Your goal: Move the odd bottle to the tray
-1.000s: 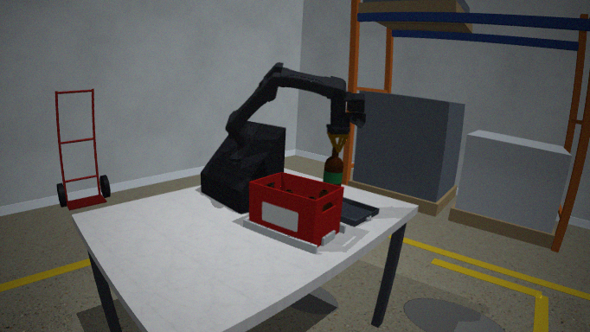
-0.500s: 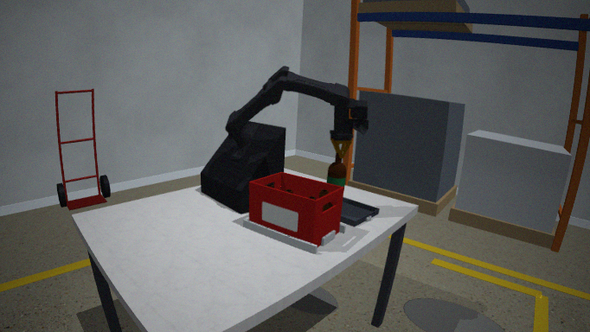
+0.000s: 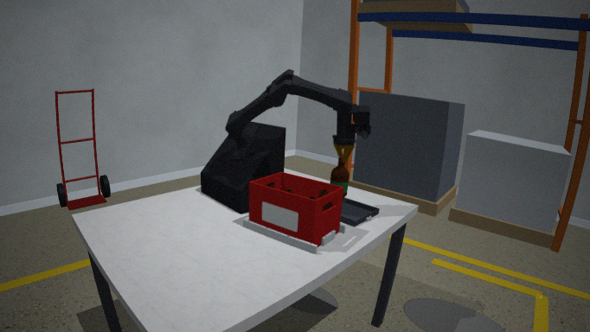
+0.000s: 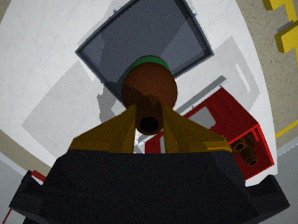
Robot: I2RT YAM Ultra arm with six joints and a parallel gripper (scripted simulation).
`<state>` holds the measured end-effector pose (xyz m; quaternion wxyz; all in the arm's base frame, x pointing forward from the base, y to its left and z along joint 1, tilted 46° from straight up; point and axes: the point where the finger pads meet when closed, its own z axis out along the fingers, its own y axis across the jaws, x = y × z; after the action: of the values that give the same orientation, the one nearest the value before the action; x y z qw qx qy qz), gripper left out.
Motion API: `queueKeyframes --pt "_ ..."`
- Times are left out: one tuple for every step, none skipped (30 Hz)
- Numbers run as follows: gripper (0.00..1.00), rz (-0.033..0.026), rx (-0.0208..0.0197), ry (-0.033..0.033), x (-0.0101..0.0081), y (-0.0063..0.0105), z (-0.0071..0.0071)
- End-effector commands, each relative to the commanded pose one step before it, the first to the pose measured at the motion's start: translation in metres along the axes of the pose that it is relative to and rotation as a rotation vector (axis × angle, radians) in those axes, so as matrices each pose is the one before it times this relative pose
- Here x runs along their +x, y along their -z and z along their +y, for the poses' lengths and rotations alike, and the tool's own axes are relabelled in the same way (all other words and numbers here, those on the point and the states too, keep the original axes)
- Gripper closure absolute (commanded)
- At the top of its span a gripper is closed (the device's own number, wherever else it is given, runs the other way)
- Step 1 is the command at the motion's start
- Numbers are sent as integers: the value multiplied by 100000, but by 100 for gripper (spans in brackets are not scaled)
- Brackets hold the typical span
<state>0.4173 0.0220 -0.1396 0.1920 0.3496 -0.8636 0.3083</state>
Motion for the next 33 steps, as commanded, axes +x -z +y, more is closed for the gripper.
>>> queueKeyframes --pt "100 -5798 2449 -1447 -1937 1040 -141" --pt "100 -153 69 -130 -99 -79 13" --pt "100 -783 285 -624 -112 236 -238" --pt "100 -85 45 -72 -94 -106 37" --pt "100 0 0 0 0 0 0" --pt "100 0 0 0 0 0 0" --pt "100 -1288 464 -1094 -122 492 -444" --pt "100 2283 -770 1827 8 -1263 982" --pt "100 47 -4 61 -85 -163 86" --pt "100 -12 -29 14 -87 -137 73" --pt "100 -26 -72 9 -88 -134 79" --pt "100 -6 -14 -3 -82 -132 68" --pt "100 3 12 -1 -79 -128 61" --pt "100 3 12 -6 -77 -125 60" --pt "100 8 6 -15 -72 -126 56" --pt "100 25 -15 -45 -62 -133 43" --pt "100 -16 25 -4 -75 -104 56" --pt "100 -973 332 -826 -105 372 -368" --pt "100 -380 169 -226 -100 86 -69" --pt "100 288 -20 223 -49 -237 155" --pt "100 655 -207 510 -25 -428 317" --pt "100 0 0 0 0 0 0" --pt "100 0 0 0 0 0 0" --pt "100 -1489 512 -1208 -135 648 -565" --pt "100 1500 -508 1204 36 -846 670" --pt "100 428 -132 350 -31 -305 220" --pt "100 -20 -54 1 -59 -90 54" --pt "100 -40 -113 6 -60 -87 63" --pt "100 -20 -55 -9 -55 -84 52" --pt "100 2 8 -4 -49 -80 38" --pt "100 -305 114 -245 -66 78 -92" --pt "100 -693 249 -552 -89 277 -256" --pt "100 -244 93 -196 -59 53 -69"
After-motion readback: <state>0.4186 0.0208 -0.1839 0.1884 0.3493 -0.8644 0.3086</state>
